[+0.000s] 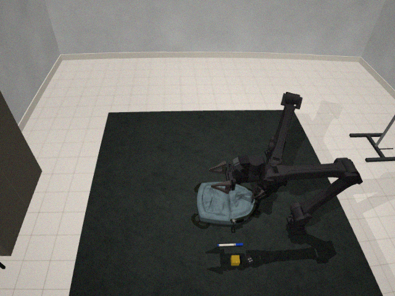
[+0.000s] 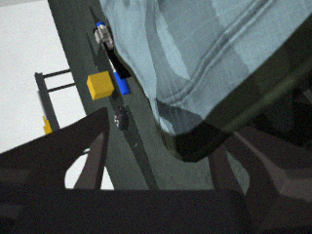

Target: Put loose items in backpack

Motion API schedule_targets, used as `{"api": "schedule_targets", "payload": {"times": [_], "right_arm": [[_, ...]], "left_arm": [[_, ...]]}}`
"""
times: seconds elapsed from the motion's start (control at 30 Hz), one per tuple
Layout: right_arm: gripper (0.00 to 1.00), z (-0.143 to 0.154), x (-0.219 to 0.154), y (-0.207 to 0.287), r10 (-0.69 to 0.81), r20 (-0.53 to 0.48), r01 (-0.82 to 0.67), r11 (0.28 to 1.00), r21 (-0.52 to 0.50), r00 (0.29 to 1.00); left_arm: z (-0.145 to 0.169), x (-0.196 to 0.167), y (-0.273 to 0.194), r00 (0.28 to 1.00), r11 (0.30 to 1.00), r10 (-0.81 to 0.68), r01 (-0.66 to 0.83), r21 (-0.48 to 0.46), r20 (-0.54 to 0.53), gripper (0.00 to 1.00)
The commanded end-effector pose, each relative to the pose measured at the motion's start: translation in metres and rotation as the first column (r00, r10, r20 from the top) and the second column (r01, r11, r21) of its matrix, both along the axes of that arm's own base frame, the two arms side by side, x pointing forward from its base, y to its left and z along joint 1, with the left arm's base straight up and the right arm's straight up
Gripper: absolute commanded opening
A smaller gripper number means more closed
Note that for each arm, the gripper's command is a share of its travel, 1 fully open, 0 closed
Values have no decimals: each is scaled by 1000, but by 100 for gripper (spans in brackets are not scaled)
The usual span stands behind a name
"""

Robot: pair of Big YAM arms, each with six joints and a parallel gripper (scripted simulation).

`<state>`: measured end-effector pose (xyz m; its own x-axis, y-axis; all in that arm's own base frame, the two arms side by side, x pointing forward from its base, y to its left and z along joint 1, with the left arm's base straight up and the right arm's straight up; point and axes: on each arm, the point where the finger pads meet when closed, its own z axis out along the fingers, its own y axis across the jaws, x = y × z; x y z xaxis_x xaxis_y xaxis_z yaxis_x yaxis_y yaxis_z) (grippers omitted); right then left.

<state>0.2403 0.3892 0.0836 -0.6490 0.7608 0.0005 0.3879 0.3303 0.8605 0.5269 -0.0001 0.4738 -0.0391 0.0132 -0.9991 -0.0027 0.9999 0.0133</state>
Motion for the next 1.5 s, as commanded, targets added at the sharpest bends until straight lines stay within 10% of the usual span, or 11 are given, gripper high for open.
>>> {"api": "schedule_targets", "payload": {"times": [0.0, 1.47], "right_arm": [[59, 47, 21, 23, -8, 52, 5, 998, 69, 999], [32, 31, 15, 13, -4, 37, 2, 999, 51, 999]], "left_arm": [[35, -3, 0, 998, 1000, -1, 1, -6, 65, 90], [35, -3, 0, 998, 1000, -1, 1, -6, 65, 90]]}}
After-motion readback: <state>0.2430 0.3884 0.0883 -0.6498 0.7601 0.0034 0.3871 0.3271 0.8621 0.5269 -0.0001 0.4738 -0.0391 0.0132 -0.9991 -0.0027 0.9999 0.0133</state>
